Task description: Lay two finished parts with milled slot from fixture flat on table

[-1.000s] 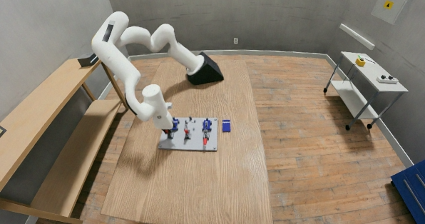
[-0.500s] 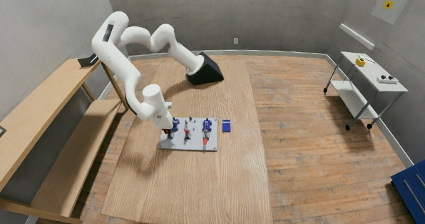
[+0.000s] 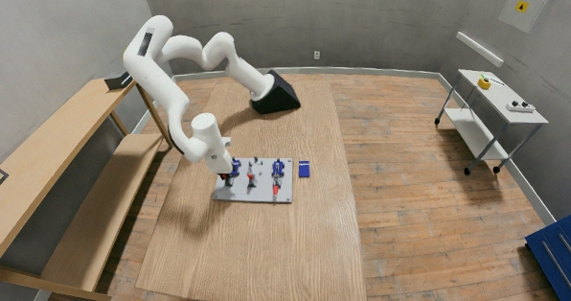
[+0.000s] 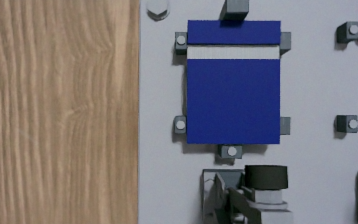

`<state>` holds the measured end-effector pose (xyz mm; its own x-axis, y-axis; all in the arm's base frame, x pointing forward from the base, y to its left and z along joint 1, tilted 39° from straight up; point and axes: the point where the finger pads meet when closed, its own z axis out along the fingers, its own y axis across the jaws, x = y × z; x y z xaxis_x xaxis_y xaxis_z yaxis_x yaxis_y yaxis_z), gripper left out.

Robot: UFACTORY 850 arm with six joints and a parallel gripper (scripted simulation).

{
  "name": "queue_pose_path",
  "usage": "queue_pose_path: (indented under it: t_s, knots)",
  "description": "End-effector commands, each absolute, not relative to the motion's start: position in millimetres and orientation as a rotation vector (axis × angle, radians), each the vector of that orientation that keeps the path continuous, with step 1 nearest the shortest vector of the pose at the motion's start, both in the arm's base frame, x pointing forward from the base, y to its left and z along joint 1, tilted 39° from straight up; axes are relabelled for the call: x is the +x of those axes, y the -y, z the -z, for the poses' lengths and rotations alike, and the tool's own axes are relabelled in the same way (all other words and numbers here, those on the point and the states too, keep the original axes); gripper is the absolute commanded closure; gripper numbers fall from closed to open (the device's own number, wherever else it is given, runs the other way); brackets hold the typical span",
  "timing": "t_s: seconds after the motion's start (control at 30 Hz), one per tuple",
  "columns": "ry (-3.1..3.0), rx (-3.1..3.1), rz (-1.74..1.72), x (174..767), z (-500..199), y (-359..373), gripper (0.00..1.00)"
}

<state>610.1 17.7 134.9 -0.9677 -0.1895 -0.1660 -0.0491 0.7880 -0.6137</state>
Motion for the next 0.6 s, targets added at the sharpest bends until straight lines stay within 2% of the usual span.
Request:
queue_pose_path:
  t_s: [0.0,0.57]
  knots:
    - [-2.759,-0.187,0.937,610.5,-135.5,-18.3,1.0]
    - [-2.759,-0.187,0.937,607.3,-134.9,-17.6,1.0]
